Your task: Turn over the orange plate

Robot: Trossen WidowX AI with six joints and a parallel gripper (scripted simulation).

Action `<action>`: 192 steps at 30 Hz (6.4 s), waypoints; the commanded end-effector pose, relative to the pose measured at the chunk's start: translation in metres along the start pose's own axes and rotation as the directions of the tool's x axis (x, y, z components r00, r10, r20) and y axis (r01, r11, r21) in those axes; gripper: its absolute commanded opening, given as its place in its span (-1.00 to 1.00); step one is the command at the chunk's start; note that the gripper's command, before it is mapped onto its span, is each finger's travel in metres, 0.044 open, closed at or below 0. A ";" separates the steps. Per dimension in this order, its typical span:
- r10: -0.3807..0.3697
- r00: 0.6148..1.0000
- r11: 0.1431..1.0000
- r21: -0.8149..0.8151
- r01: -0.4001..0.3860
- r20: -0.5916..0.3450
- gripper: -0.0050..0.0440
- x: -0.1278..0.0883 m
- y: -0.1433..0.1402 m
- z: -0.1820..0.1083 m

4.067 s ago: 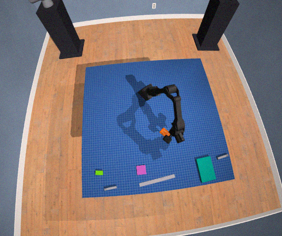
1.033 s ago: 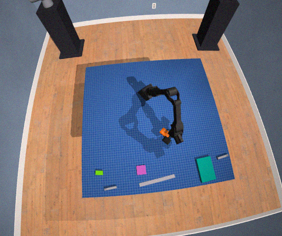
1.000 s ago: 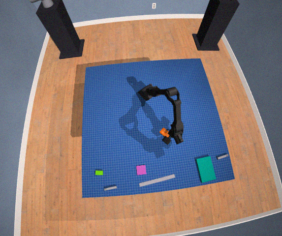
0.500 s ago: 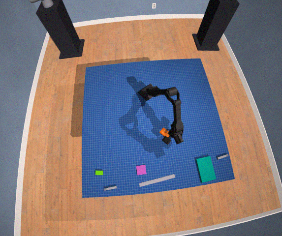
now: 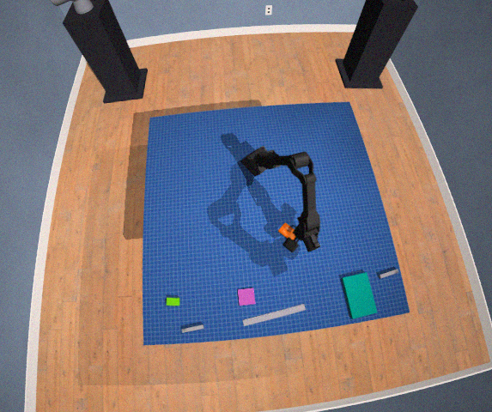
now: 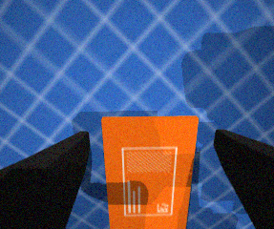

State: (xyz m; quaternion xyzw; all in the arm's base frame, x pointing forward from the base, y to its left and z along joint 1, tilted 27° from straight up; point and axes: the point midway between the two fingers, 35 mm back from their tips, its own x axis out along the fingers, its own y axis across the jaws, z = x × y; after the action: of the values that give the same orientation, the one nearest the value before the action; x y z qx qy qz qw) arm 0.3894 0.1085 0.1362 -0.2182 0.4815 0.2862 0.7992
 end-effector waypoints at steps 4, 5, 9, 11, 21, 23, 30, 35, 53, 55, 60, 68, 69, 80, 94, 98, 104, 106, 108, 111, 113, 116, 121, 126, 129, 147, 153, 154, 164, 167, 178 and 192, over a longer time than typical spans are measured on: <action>-0.015 1.000 1.000 -0.002 0.015 0.026 0.60 -0.010 0.001 0.005; -0.015 1.000 1.000 -0.002 0.015 0.026 0.60 -0.010 0.001 0.005; -0.015 1.000 1.000 -0.002 0.015 0.026 0.60 -0.010 0.001 0.005; -0.015 1.000 1.000 -0.002 0.015 0.026 0.60 -0.010 0.000 0.005; -0.015 1.000 1.000 -0.002 0.015 0.026 0.60 -0.010 0.000 0.005; -0.015 1.000 1.000 -0.002 0.015 0.026 0.60 -0.010 0.000 0.005; -0.015 1.000 1.000 -0.002 0.015 0.026 0.60 -0.010 0.000 0.005; -0.015 1.000 1.000 -0.002 0.015 0.026 0.60 -0.010 0.000 0.005; -0.013 1.000 1.000 -0.002 0.013 0.023 0.60 -0.008 0.001 0.004; -0.012 1.000 1.000 -0.001 0.012 0.021 0.60 -0.007 0.001 0.004; -0.010 1.000 1.000 -0.001 0.010 0.016 0.60 -0.005 0.001 0.003; -0.009 1.000 1.000 0.000 0.009 0.014 0.60 -0.002 0.001 0.003; -0.009 1.000 1.000 0.000 0.009 0.015 0.60 -0.001 0.001 0.003; -0.006 1.000 1.000 0.000 0.006 0.010 0.60 0.003 0.001 0.002; -0.010 1.000 1.000 -0.001 0.010 0.018 0.60 0.004 0.000 0.004; -0.008 1.000 1.000 0.000 0.008 0.013 0.60 0.006 0.001 0.003; -0.010 1.000 1.000 -0.001 0.010 0.018 0.60 0.005 0.000 0.004; -0.010 1.000 1.000 -0.001 0.010 0.017 0.60 0.005 0.000 0.003; -0.010 1.000 1.000 -0.001 0.010 0.017 0.60 0.005 0.000 0.003; -0.010 1.000 1.000 -0.001 0.010 0.017 0.60 0.005 0.000 0.003; -0.010 1.000 1.000 -0.001 0.010 0.017 0.60 0.005 0.000 0.003; -0.010 1.000 1.000 -0.001 0.010 0.017 0.60 0.005 0.000 0.003; -0.010 1.000 1.000 -0.001 0.010 0.017 0.60 0.005 0.000 0.003; -0.010 1.000 1.000 -0.001 0.010 0.017 0.60 0.005 0.000 0.003; -0.010 1.000 1.000 -0.001 0.010 0.017 0.60 0.005 0.000 0.003; -0.010 1.000 1.000 -0.001 0.010 0.017 0.60 0.005 0.000 0.003; -0.009 1.000 1.000 0.000 0.009 0.015 0.60 0.006 0.000 0.003; -0.009 1.000 1.000 0.000 0.009 0.015 0.60 0.006 0.000 0.003; -0.008 1.000 1.000 0.000 0.008 0.014 0.60 0.007 0.001 0.003; -0.008 1.000 1.000 0.000 0.008 0.013 0.60 0.008 0.001 0.002; -0.010 1.000 1.000 -0.001 0.010 0.017 0.60 0.007 0.000 0.003; -0.008 1.000 1.000 0.000 0.008 0.012 0.60 0.012 0.001 0.002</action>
State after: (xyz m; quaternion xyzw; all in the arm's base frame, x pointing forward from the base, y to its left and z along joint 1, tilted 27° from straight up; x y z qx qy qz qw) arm 0.3950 0.1125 0.1231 -0.2184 0.4803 0.2861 0.7999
